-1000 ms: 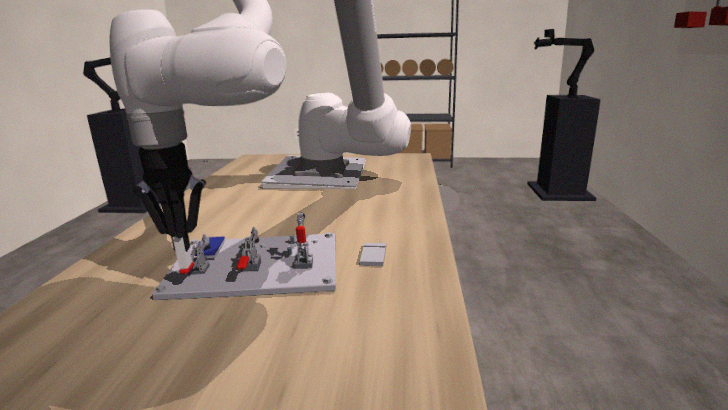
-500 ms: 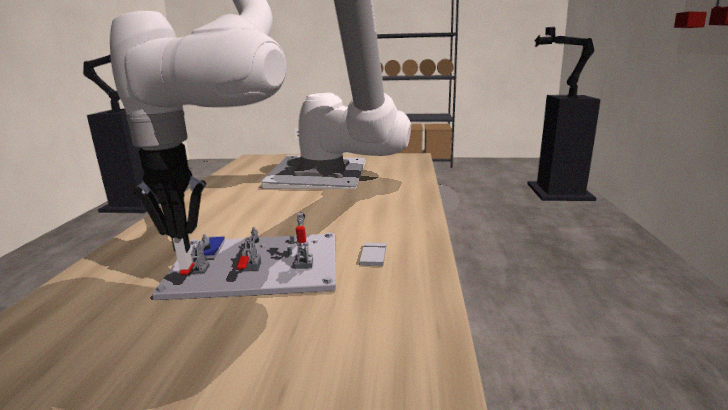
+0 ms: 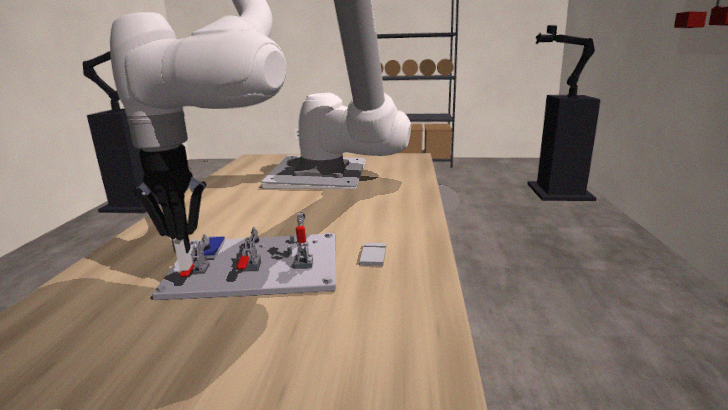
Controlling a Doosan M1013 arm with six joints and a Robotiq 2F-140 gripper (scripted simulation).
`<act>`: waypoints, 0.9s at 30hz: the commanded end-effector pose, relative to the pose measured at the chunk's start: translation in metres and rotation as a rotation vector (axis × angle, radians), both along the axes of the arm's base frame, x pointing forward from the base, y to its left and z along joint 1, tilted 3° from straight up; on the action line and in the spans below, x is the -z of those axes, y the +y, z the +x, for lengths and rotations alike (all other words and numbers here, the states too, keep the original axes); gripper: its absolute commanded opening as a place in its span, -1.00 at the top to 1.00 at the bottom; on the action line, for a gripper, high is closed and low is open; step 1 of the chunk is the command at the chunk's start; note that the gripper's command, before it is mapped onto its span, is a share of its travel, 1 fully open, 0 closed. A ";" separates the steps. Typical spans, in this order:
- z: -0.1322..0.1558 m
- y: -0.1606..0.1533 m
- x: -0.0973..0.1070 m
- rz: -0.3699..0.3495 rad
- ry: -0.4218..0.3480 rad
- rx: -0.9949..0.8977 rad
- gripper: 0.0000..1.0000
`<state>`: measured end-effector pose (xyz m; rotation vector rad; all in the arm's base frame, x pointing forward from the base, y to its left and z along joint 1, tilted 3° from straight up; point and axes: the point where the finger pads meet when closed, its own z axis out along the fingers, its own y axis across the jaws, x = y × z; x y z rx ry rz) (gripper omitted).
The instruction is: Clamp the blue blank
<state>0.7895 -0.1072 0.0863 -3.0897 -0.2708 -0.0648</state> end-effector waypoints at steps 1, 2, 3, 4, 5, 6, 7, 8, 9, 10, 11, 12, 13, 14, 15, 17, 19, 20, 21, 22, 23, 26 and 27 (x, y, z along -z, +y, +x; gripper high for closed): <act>0.000 0.000 0.000 0.000 0.000 0.000 1.00; 0.000 0.000 0.000 0.000 0.000 0.000 1.00; 0.000 0.000 0.000 0.000 0.000 0.000 1.00; 0.000 0.000 0.000 0.000 0.000 0.000 1.00; 0.000 0.000 0.000 0.000 0.000 0.000 1.00; 0.000 0.000 0.000 0.000 0.000 0.000 1.00; 0.000 0.000 -0.001 0.000 0.000 0.000 1.00; 0.000 0.000 -0.001 0.000 0.000 0.000 1.00; 0.000 0.000 -0.002 0.000 0.000 0.000 1.00; 0.000 0.000 -0.003 0.000 0.000 0.000 1.00; 0.000 0.000 -0.004 0.000 0.000 0.000 1.00; 0.000 0.000 -0.005 0.000 0.000 0.000 1.00; 0.000 0.000 -0.007 0.000 0.000 0.000 1.00; 0.000 0.000 -0.009 0.000 0.000 0.000 1.00; 0.000 0.000 -0.012 0.000 0.000 0.000 1.00; -0.001 -0.001 -0.018 0.000 0.000 0.000 1.00; -0.001 -0.001 -0.024 0.000 0.000 0.000 1.00; -0.001 -0.001 -0.024 0.000 0.000 0.000 1.00; -0.001 -0.001 -0.024 0.000 0.000 0.000 1.00; -0.001 -0.001 -0.028 0.000 0.000 0.000 1.00; -0.001 -0.001 -0.031 0.000 0.000 0.000 1.00; -0.002 -0.002 -0.042 0.000 0.000 0.000 1.00; -0.002 -0.002 -0.046 0.000 0.000 0.000 1.00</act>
